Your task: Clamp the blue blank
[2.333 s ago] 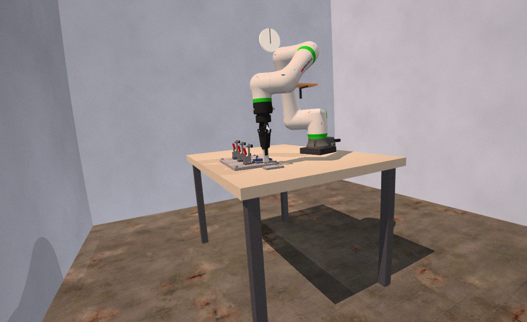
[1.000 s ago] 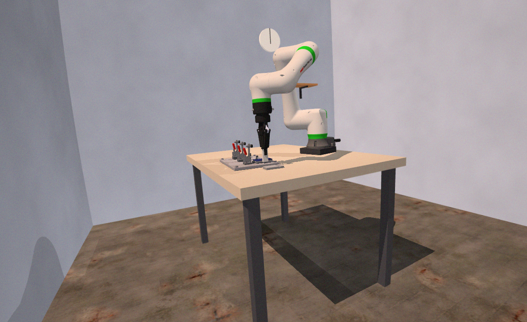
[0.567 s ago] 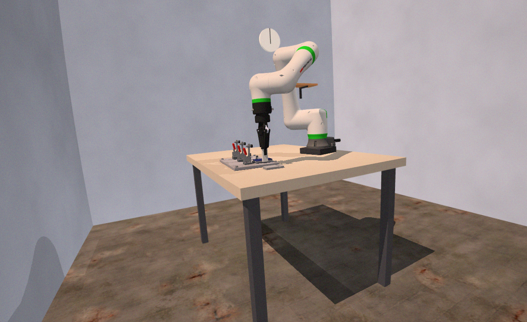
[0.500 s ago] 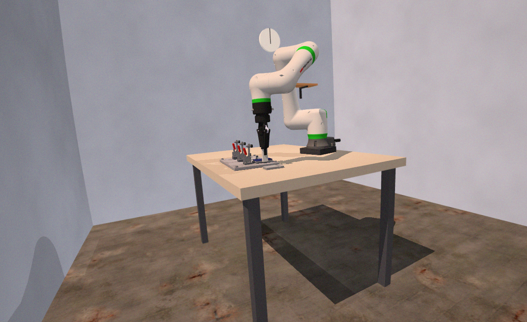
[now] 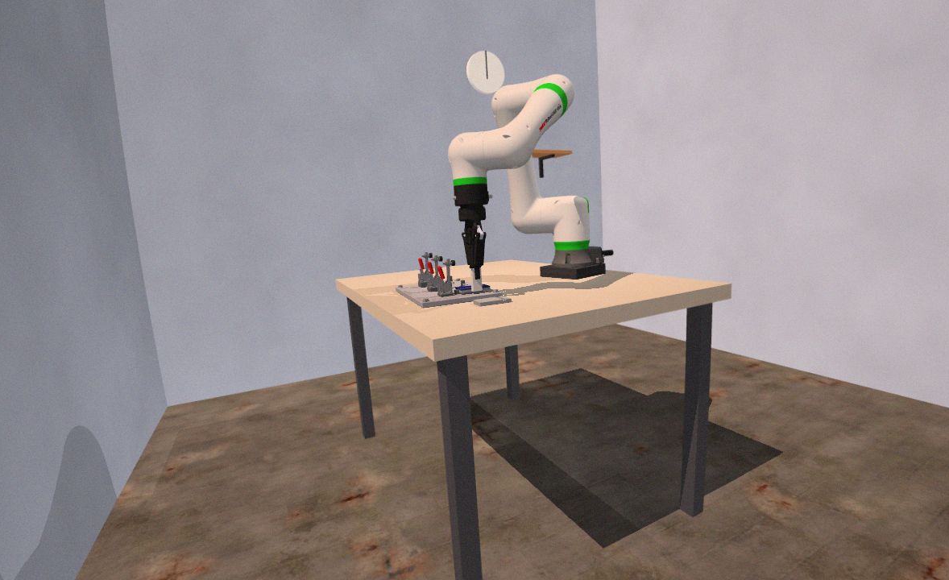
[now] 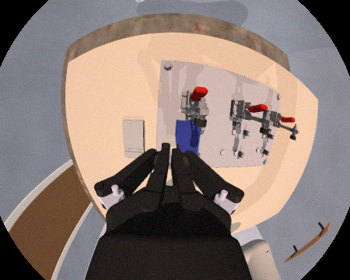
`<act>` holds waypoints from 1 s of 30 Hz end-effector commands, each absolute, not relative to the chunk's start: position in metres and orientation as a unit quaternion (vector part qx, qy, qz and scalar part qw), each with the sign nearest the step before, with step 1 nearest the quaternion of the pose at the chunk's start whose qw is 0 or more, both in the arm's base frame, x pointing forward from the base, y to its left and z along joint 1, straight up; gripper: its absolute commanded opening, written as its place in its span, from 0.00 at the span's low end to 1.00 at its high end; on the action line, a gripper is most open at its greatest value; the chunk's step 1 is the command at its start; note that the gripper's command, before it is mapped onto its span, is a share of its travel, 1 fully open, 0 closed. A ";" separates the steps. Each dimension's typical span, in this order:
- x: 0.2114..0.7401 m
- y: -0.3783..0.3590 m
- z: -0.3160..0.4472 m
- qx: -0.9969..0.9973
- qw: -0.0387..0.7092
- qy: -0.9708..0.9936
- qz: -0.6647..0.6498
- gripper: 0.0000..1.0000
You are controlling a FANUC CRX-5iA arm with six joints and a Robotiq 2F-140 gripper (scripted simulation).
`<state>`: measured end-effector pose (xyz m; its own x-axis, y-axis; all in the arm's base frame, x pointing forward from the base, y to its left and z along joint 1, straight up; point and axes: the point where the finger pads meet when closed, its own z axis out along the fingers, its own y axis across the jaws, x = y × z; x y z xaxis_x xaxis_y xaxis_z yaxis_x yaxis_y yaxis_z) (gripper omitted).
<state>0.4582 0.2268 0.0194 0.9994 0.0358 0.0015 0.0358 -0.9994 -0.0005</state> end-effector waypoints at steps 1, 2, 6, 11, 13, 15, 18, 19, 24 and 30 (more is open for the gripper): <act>0.458 0.227 0.020 -1.000 0.000 -0.018 -0.001 0.00; 0.458 0.227 0.020 -1.000 0.000 -0.018 -0.001 0.00; 0.458 0.226 0.020 -1.000 0.000 -0.018 -0.001 0.00; 0.458 0.226 0.020 -1.000 0.000 -0.018 -0.001 0.00; 0.458 0.226 0.020 -1.000 0.000 -0.018 -0.001 0.00; 0.458 0.226 0.020 -1.000 0.000 -0.018 -0.001 0.00; 0.458 0.226 0.020 -1.000 0.000 -0.018 -0.001 0.00; 0.458 0.226 0.020 -1.000 0.000 -0.018 -0.001 0.00; 0.458 0.228 0.020 -1.000 0.000 -0.018 -0.001 0.00; 0.458 0.237 0.020 -1.000 0.000 -0.018 -0.001 0.00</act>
